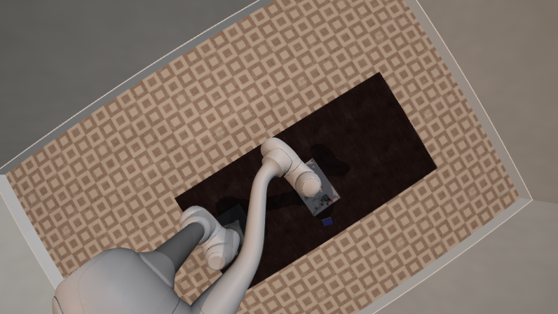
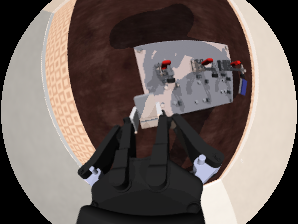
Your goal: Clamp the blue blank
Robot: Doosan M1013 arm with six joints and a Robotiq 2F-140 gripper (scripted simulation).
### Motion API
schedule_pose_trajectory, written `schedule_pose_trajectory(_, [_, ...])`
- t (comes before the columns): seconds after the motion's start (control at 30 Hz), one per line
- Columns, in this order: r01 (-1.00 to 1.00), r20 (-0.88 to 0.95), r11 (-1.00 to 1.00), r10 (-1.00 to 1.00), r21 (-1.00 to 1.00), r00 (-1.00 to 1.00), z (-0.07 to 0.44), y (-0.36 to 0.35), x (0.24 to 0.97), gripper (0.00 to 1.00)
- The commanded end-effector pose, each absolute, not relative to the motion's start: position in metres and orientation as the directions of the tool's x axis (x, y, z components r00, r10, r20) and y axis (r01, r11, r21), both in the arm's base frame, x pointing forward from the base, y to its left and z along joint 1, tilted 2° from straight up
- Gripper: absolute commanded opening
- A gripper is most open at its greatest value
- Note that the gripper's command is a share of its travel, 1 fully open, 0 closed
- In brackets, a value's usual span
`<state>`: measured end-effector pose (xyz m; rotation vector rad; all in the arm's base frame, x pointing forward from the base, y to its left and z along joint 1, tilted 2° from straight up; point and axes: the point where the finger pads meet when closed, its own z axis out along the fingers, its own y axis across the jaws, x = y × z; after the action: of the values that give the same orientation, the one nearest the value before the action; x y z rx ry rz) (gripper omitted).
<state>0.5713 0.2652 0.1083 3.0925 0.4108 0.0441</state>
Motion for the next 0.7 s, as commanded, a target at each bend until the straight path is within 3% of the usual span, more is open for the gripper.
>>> schedule_pose_trajectory(0.0, [0.260,0.025,-0.965,0.260,0.027,0.965,0.108,0.294,0.564,0.00])
schedule_pose_trajectory(0.67, [0.260,0.025,-0.965,0.260,0.027,0.965,0.107,0.320,0.557,0.00])
